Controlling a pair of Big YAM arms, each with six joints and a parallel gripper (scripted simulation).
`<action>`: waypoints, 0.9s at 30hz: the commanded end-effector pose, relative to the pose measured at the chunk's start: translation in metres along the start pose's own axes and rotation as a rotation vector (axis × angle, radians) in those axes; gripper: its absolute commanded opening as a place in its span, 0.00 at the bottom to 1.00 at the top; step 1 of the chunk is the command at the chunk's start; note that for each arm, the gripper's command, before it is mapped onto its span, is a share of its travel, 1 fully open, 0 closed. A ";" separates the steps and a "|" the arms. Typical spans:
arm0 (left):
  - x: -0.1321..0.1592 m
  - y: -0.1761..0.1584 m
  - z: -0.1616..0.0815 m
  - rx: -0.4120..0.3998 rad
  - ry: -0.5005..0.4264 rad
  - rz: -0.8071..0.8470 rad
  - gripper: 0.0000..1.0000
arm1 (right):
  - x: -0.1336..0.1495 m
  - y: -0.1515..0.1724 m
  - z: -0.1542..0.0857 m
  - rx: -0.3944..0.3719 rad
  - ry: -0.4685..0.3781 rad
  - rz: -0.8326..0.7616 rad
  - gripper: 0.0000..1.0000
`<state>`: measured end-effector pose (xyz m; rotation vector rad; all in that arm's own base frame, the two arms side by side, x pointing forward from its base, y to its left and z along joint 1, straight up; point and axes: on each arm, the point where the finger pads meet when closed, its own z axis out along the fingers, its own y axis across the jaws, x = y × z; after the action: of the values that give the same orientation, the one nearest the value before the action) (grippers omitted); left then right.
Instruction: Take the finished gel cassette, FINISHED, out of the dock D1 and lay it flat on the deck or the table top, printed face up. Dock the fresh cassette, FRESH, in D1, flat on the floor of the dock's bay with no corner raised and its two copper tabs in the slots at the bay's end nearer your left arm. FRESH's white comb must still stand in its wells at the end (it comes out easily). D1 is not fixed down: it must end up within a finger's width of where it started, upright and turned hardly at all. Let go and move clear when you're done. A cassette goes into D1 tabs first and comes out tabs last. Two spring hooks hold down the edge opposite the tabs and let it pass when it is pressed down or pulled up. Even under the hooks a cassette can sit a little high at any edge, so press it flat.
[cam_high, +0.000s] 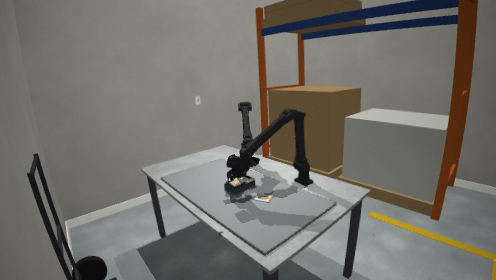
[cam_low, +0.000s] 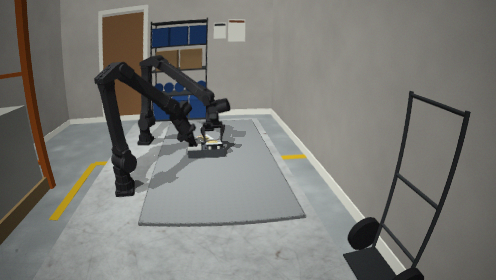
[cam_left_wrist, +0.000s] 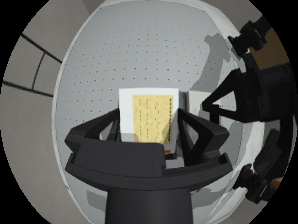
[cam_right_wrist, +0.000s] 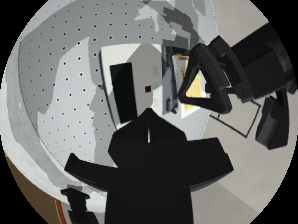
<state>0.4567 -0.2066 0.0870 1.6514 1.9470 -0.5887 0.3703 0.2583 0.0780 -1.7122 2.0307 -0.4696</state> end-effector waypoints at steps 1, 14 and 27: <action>-0.009 0.004 0.000 -0.010 -0.010 0.009 0.00 | 0.028 0.042 0.033 -0.096 0.079 -0.041 0.00; -0.012 0.004 0.001 -0.008 -0.013 0.020 0.00 | 0.028 0.042 0.033 -0.096 0.079 -0.041 0.00; -0.015 0.006 0.003 -0.009 -0.012 0.028 0.00 | 0.028 0.042 0.033 -0.096 0.079 -0.041 0.00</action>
<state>0.4556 -0.2088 0.0870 1.6559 1.9438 -0.5914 0.3703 0.2583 0.0780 -1.7122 2.0307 -0.4696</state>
